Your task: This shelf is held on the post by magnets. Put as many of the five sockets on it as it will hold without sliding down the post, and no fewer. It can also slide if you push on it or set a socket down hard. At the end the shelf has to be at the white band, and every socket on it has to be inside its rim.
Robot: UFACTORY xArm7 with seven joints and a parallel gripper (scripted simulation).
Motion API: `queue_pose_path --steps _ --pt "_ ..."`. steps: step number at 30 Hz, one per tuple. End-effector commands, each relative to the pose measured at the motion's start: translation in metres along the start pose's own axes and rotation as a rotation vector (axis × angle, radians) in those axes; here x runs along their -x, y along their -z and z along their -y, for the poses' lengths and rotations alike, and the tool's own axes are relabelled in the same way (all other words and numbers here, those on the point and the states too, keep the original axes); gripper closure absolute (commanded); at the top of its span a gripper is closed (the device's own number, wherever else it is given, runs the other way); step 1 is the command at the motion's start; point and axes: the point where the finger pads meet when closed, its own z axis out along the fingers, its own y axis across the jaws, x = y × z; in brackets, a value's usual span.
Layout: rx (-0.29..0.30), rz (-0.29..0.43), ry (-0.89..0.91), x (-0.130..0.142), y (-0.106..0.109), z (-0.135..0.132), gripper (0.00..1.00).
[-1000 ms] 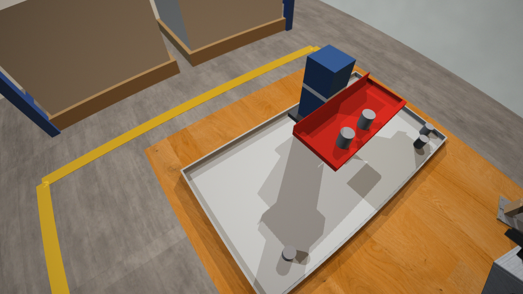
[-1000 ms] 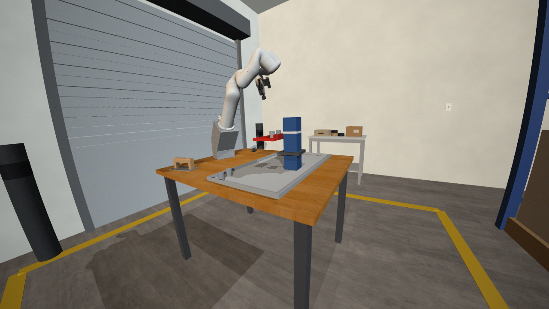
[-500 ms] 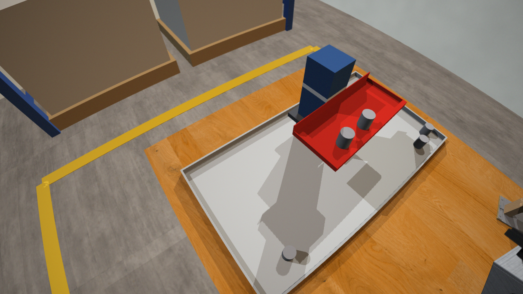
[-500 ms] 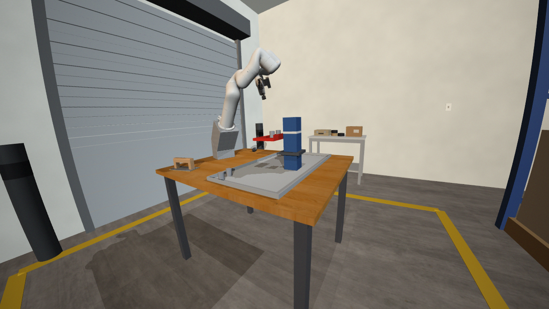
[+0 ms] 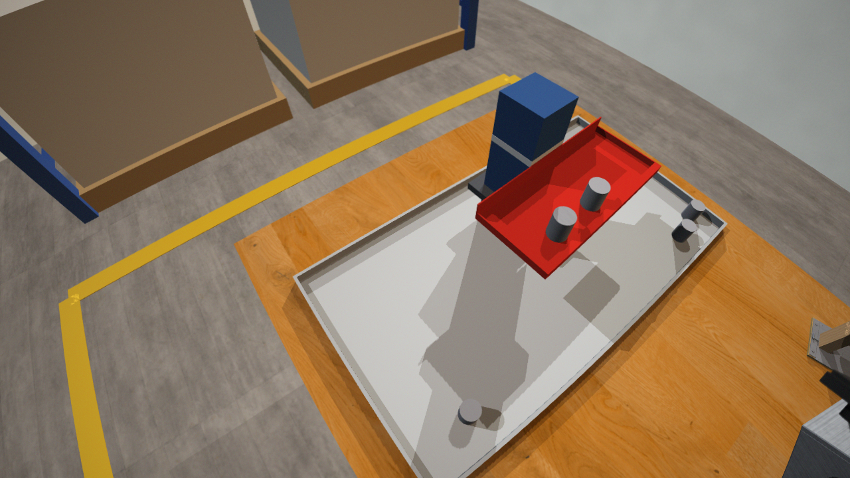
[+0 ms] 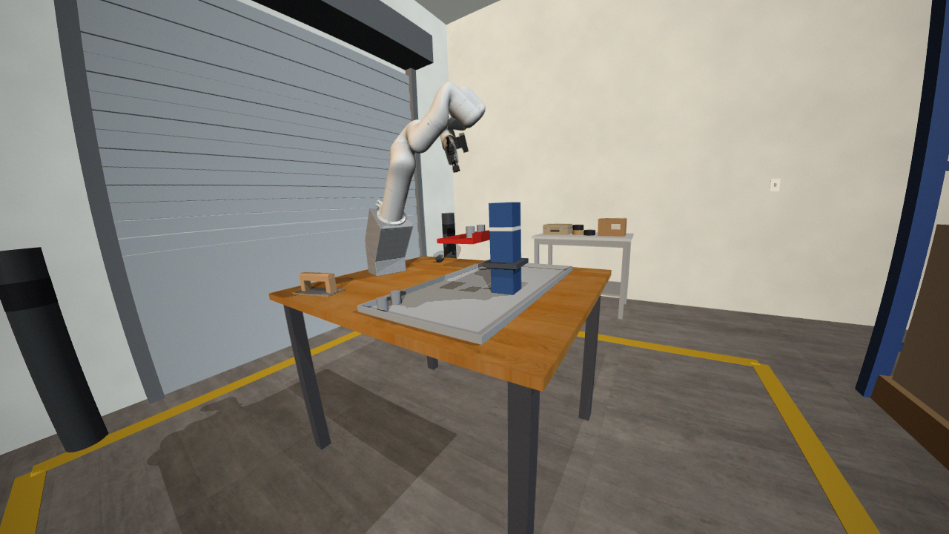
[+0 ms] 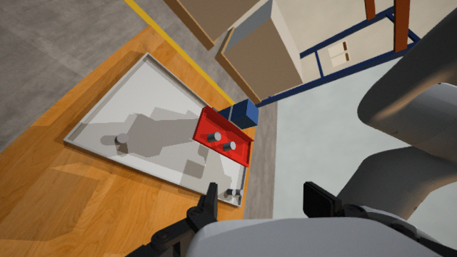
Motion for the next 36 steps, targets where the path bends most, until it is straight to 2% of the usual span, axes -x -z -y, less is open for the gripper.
queue_pose_path --steps 1,13,18,23,25,30,31,33,34,35,36 --pt "-0.003 -0.001 -0.002 0.000 0.001 0.000 0.00" --pt "-0.003 0.000 -0.003 0.000 0.001 -0.001 0.00" --pt "0.009 0.009 -0.041 -0.003 -0.007 -0.004 0.00" --pt "0.048 0.047 -0.168 -0.012 -0.035 -0.018 0.00" --pt "0.048 0.047 -0.168 -0.012 -0.035 -0.018 0.00" --pt "0.111 0.135 -0.392 -0.019 -0.087 -0.048 0.00" --pt "0.111 0.135 -0.392 -0.019 -0.087 -0.048 0.00" --pt "0.138 0.189 -0.503 -0.017 -0.114 -0.064 0.00" --pt "0.138 0.189 -0.503 -0.017 -0.114 -0.064 0.00" --pt "0.151 0.220 -0.563 -0.015 -0.128 -0.073 0.00" --pt "0.151 0.220 -0.563 -0.015 -0.128 -0.073 0.00"
